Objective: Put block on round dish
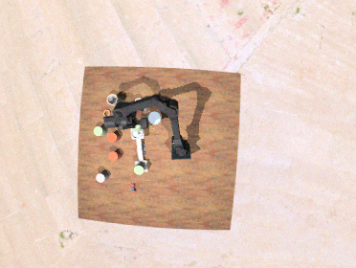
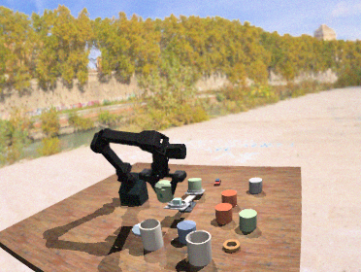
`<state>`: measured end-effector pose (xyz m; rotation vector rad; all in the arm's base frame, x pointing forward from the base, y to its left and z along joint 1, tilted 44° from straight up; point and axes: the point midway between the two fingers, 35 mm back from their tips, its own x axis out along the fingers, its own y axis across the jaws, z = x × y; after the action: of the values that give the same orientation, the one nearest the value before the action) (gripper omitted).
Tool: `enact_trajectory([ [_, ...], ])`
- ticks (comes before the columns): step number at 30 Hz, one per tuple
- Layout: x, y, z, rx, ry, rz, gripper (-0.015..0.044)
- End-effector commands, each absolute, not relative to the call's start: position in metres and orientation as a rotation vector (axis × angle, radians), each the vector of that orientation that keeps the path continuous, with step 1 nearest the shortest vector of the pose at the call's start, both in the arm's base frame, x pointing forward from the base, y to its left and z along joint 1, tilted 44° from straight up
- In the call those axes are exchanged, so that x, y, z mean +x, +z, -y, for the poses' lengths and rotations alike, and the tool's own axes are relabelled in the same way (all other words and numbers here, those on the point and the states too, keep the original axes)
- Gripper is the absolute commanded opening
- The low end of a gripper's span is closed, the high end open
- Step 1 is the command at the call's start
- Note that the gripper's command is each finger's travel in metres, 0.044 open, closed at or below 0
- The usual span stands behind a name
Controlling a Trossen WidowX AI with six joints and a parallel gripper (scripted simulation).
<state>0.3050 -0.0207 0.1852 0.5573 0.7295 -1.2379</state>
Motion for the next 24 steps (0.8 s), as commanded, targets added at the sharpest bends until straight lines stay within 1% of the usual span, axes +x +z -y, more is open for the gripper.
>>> enact_trajectory([
  [1, 0.299, 0.187, 0.034, 0.565, -1.235, -0.745, 0.0000],
  [24, 0.254, 0.197, 0.104, 0.605, -1.224, -0.767, 0.0000],
])
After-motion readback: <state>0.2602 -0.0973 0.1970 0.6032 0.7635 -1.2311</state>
